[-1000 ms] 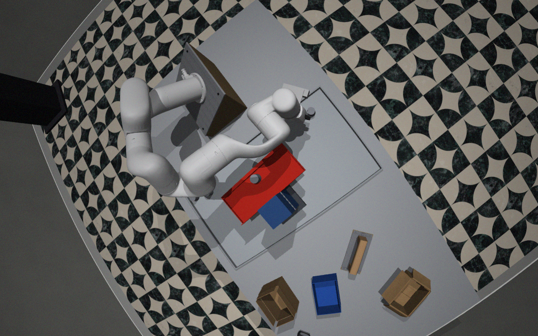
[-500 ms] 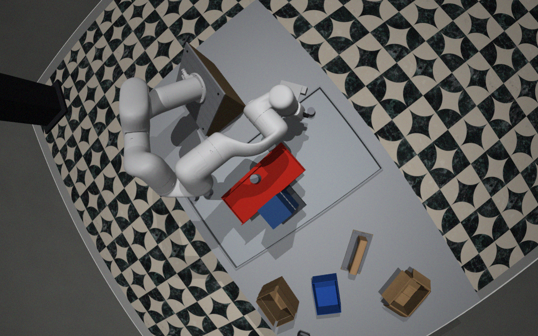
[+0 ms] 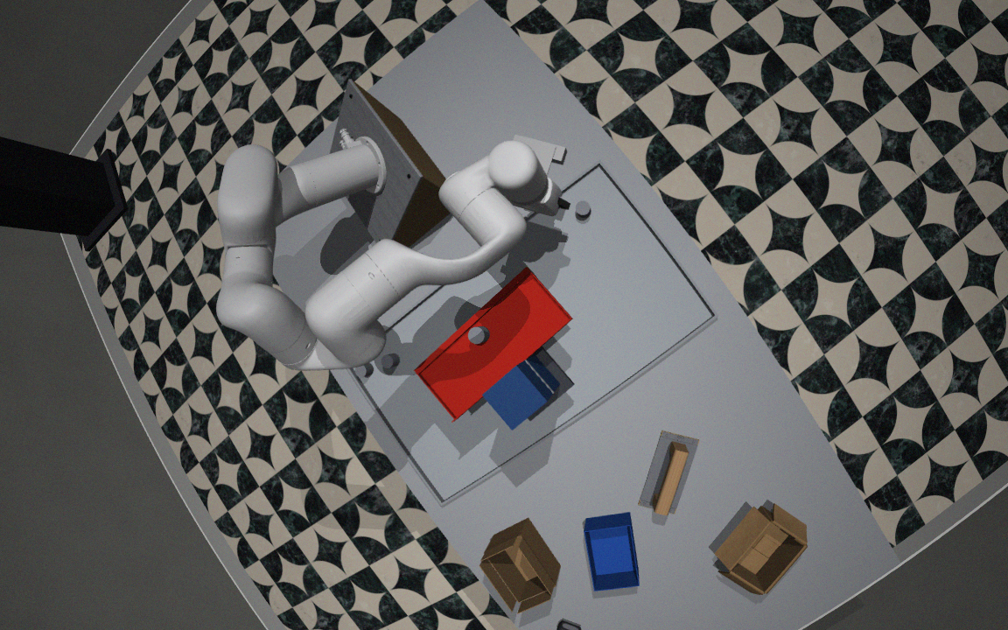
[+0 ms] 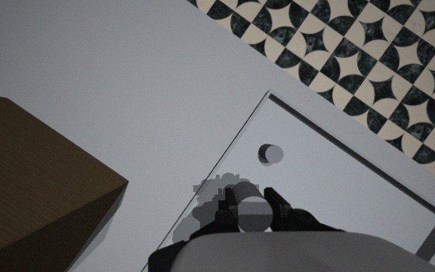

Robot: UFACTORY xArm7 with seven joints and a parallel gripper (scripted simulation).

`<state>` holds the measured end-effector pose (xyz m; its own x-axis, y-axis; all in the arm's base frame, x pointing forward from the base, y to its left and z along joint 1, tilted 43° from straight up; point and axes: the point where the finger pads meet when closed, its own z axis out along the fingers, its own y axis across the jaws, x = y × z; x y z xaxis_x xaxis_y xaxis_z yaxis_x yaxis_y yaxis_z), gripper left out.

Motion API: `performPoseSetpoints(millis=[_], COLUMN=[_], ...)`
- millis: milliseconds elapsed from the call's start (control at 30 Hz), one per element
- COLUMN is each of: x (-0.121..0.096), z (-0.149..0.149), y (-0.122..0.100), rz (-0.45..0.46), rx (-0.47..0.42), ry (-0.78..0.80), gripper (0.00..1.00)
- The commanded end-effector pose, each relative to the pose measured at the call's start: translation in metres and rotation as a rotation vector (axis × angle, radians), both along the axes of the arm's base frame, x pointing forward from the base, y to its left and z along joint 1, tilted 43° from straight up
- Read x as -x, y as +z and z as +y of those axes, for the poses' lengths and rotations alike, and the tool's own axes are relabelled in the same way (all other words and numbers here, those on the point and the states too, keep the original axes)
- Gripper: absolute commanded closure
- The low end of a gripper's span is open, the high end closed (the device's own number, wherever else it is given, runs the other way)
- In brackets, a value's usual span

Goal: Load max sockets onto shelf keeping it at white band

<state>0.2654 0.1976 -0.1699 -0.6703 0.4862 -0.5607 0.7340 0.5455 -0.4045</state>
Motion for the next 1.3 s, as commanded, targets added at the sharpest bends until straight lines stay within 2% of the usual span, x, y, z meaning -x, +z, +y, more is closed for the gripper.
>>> performPoseSetpoints(millis=[0,233,300,733,1267], x=[0.01,0.025,0.025,0.047,0.056], z=[0.016,0.035,0.035,0.062,0.073], y=[0.018,0.041,0.041,0.076,0.09], rz=[-0.001,-0.001,-0.001,-0.001,-0.001], rx=[-0.006,-0.006,-0.006,-0.006,-0.006], ry=[0.002,0.002,0.002,0.002,0.002], gripper=[1.0,1.0,1.0,1.0,1.0])
